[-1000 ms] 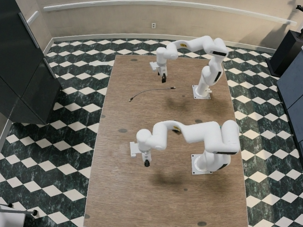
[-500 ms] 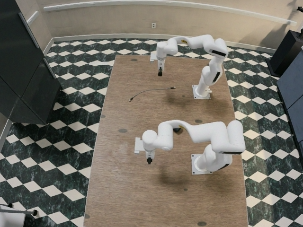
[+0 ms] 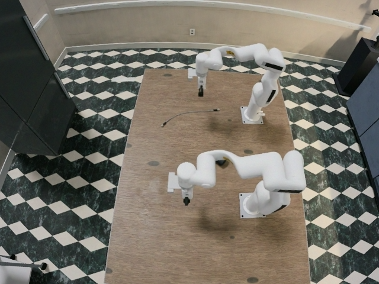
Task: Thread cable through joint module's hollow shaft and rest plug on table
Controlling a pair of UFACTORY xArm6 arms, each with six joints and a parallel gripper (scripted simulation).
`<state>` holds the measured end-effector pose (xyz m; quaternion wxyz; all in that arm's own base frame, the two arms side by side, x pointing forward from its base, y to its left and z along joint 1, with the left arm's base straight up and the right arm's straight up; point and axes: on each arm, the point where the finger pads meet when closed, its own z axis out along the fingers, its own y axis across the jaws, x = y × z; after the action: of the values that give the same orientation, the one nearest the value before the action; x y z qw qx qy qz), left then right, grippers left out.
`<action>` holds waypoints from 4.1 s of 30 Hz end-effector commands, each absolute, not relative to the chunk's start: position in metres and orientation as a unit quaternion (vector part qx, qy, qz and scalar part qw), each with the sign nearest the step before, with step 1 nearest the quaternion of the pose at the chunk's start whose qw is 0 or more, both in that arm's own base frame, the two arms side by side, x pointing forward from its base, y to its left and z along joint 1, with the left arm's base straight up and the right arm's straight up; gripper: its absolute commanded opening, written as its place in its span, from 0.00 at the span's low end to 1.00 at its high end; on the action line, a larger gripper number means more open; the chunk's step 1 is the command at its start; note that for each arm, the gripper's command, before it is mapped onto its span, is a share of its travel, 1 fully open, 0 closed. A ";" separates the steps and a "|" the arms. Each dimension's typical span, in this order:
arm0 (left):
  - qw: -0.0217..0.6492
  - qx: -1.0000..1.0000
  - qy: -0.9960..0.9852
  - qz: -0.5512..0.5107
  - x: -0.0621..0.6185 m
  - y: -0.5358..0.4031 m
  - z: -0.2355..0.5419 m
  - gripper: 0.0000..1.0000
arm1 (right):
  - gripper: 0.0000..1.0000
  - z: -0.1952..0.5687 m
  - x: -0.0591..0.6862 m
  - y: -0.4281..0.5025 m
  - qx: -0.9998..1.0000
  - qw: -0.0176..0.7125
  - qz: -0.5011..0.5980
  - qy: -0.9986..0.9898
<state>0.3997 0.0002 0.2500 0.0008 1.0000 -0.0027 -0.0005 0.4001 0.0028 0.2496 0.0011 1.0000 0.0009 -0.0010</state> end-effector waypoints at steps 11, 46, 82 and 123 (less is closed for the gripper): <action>0.002 1.000 0.005 0.011 0.404 0.000 0.257 1.00 | 1.00 0.256 0.404 -0.001 1.000 0.002 0.011 0.003; 0.004 0.984 -0.177 0.009 0.348 -0.192 0.179 1.00 | 1.00 0.256 0.404 -0.001 1.000 0.002 0.011 0.004; 0.007 0.931 -0.365 0.008 0.189 -0.319 0.106 1.00 | 1.00 0.256 0.404 -0.001 1.000 0.002 0.011 0.004; 0.007 0.934 -0.357 0.008 0.201 -0.313 0.083 1.00 | 1.00 0.256 0.404 -0.001 1.000 0.002 0.011 0.004</action>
<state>0.1966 -0.3075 0.0823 -0.0001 0.9339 -0.3574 0.0001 0.4001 -0.0010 0.2501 -0.0001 1.0000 -0.0011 0.0002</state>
